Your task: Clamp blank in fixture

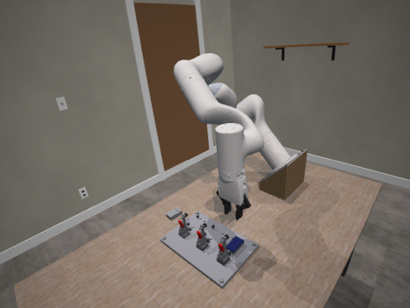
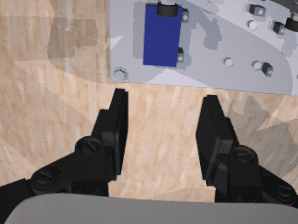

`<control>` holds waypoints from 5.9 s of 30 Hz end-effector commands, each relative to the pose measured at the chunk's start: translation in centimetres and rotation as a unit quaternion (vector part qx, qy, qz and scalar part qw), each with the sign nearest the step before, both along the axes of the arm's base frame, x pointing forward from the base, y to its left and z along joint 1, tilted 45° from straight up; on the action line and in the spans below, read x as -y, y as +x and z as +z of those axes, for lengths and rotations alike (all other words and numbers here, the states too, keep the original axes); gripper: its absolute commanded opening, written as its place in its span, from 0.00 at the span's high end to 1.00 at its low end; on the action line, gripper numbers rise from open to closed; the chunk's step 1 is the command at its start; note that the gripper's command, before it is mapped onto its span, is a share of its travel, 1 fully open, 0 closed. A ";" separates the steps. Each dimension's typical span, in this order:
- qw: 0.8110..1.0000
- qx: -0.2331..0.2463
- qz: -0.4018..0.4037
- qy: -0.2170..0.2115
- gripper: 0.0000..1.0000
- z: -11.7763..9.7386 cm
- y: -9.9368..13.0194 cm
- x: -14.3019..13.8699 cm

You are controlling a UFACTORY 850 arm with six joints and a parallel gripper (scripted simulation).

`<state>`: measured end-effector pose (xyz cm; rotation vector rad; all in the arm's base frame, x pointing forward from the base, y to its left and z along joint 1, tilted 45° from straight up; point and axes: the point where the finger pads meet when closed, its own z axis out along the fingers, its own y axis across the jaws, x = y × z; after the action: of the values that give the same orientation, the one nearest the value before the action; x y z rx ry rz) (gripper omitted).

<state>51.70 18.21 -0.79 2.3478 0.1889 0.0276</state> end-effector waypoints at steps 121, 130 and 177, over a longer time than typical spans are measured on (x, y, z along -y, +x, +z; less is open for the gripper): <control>1.000 0.000 0.000 0.000 1.00 -8.4 8.7 6.9; 1.000 0.000 0.000 0.000 1.00 -8.4 8.7 6.9; 1.000 0.000 0.000 0.000 1.00 -8.4 9.6 6.8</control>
<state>60.90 11.29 -9.28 2.3449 0.1882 0.0224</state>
